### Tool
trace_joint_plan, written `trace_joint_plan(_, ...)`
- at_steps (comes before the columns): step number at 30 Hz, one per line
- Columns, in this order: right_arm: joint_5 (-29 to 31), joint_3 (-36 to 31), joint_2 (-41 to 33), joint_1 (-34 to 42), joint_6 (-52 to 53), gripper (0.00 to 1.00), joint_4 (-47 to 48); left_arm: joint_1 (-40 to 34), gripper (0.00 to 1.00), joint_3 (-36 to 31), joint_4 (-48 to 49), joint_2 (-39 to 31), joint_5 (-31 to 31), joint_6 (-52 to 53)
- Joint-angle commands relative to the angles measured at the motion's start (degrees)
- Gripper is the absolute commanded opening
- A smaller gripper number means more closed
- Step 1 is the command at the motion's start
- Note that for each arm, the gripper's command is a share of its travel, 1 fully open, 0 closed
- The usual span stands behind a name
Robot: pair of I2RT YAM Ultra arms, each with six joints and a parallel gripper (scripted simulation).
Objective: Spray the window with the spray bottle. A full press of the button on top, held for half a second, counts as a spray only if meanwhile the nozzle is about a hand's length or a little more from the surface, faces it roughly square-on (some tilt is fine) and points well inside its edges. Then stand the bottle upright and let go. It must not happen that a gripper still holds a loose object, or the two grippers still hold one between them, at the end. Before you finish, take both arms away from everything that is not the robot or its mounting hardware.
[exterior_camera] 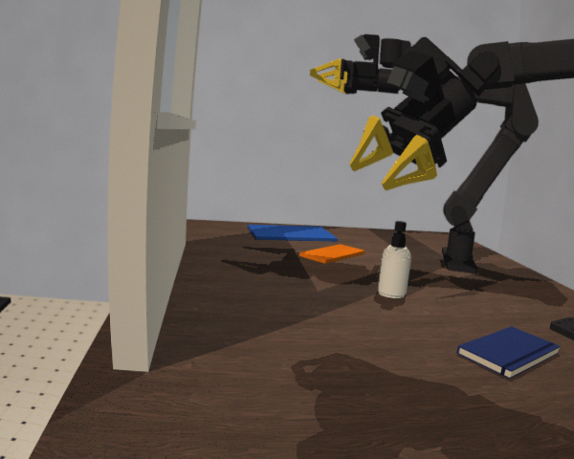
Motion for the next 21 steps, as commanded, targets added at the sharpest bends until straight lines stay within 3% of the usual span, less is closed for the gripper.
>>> trace_joint_plan(1, 0.3, 2.0, -0.3, 0.4, 0.2, 1.0, 0.3, -4.1, 0.69, 2.5, -6.1, 2.3, -5.0, -6.8)
trace_joint_plan(21, 0.3, 2.0, -0.3, 0.4, 0.2, 1.0, 0.3, -30.0, 0.69, 9.0, -26.4, 16.0, -23.4, -34.8)
